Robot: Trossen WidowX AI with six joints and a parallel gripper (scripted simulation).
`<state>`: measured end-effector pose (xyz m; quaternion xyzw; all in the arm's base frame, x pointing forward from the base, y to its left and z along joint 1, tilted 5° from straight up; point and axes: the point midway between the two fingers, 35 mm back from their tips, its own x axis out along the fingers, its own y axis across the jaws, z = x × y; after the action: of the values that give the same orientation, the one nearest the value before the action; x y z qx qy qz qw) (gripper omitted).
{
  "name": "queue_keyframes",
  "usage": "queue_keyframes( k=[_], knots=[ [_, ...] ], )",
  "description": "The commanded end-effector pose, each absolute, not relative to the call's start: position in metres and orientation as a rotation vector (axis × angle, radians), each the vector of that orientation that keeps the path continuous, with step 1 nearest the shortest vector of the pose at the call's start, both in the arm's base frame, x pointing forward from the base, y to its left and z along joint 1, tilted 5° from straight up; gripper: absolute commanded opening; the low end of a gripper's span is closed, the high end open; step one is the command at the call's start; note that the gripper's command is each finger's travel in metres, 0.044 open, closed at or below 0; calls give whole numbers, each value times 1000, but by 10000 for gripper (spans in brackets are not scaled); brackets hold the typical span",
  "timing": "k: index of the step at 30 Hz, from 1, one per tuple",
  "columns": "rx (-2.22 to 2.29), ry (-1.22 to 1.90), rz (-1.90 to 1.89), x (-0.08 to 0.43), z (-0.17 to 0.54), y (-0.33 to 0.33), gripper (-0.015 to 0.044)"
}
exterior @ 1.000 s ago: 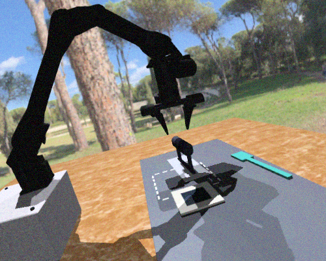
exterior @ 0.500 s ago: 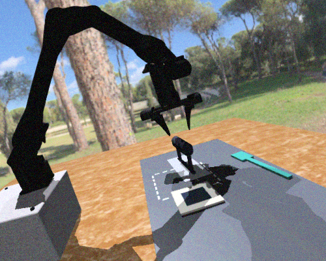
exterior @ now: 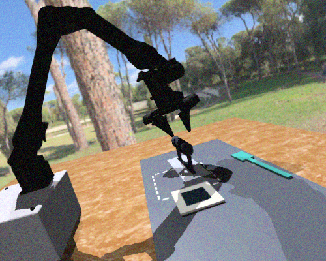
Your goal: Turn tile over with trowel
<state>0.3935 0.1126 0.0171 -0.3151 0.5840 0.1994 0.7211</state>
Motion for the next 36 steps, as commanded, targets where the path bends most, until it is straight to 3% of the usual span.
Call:
queue_keyframes(
  k=[1, 36],
  knots=[
    [-598, 1263, 336, 394, 16, 114, 300],
    [391, 917, -298, 383, 9, 126, 300]
  ],
)
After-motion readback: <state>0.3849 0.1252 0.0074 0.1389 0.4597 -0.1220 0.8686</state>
